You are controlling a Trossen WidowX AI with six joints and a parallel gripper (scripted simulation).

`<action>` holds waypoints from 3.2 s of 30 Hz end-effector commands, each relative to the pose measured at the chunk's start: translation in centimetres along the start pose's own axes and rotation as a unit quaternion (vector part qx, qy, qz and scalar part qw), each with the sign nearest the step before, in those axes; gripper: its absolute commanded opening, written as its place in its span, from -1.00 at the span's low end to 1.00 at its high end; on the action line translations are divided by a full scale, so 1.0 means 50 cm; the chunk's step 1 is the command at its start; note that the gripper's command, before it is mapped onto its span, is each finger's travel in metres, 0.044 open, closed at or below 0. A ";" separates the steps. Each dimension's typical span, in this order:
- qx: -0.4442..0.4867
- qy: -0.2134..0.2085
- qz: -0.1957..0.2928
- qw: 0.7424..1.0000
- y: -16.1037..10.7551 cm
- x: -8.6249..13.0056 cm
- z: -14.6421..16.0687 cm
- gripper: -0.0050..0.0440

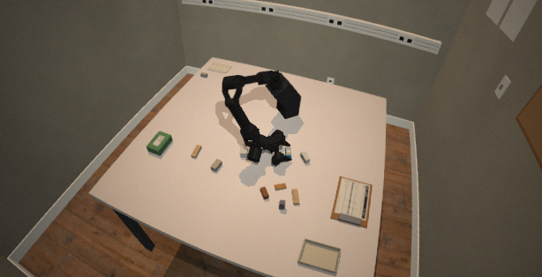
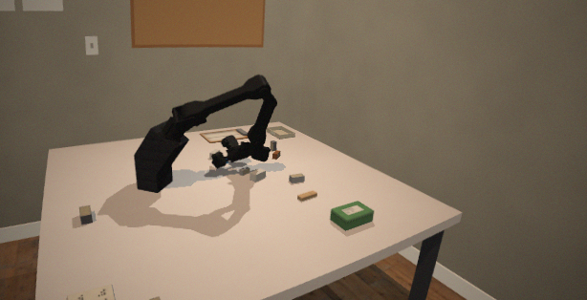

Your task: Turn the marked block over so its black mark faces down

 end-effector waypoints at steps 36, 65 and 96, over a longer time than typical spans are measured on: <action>0.005 -0.010 0.016 1.000 0.179 -0.006 0.026 1.00; 0.003 -0.083 0.420 0.904 0.319 0.040 0.049 1.00; 0.004 -0.096 0.493 0.865 0.338 0.040 0.055 1.00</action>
Point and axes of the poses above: the point midway between the two fingers, 35 mm back from their tips, its own x axis back along the fingers, its own z axis across the jaws, y = z × x, the point moved 8 cm from there along x, back along the fingers, and after that the axes turned 10 degrees about -x, right-handed, at the moved point
